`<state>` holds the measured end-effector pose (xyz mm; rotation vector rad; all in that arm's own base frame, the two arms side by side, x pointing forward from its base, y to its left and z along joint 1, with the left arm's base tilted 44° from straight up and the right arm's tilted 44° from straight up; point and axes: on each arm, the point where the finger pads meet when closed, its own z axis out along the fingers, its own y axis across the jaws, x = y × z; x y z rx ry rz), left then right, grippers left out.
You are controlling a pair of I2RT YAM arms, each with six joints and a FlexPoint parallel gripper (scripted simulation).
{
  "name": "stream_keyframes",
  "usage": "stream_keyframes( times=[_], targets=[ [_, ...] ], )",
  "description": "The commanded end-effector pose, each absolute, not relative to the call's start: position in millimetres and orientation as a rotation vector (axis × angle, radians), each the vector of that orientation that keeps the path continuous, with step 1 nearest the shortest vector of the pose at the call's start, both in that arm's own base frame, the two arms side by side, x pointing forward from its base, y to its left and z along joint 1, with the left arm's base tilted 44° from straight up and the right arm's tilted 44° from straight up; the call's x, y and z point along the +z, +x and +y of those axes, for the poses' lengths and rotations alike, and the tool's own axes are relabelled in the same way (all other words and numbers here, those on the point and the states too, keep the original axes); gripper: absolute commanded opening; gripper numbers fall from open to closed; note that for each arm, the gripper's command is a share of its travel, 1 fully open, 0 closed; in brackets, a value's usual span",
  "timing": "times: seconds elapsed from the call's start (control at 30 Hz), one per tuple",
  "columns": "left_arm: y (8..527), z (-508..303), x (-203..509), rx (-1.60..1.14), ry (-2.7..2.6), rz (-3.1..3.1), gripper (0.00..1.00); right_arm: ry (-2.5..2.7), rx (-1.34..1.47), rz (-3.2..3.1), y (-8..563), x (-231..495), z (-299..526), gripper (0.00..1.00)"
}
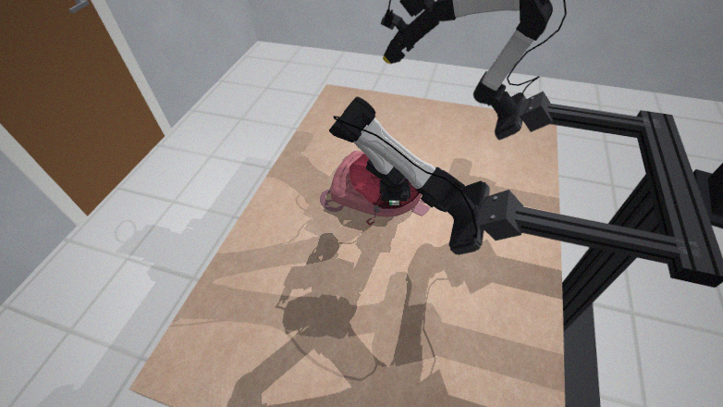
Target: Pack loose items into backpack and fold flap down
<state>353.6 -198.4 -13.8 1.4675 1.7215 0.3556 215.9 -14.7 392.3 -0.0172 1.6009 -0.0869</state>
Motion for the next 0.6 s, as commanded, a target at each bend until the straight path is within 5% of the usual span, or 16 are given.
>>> stream_keyframes(
  times=[0.0, 0.57],
  targets=[
    [361.3, -196.6, -18.2, 0.361, 1.466, 1.721, 0.29, -0.021, -0.087, 1.583, 213.3, 397.6, -13.7, 0.90],
    [357.7, -188.6, -23.3, 0.375, 1.471, 1.736, 0.29, -0.021, -0.087, 1.583, 213.3, 397.6, -13.7, 0.90]
  ],
)
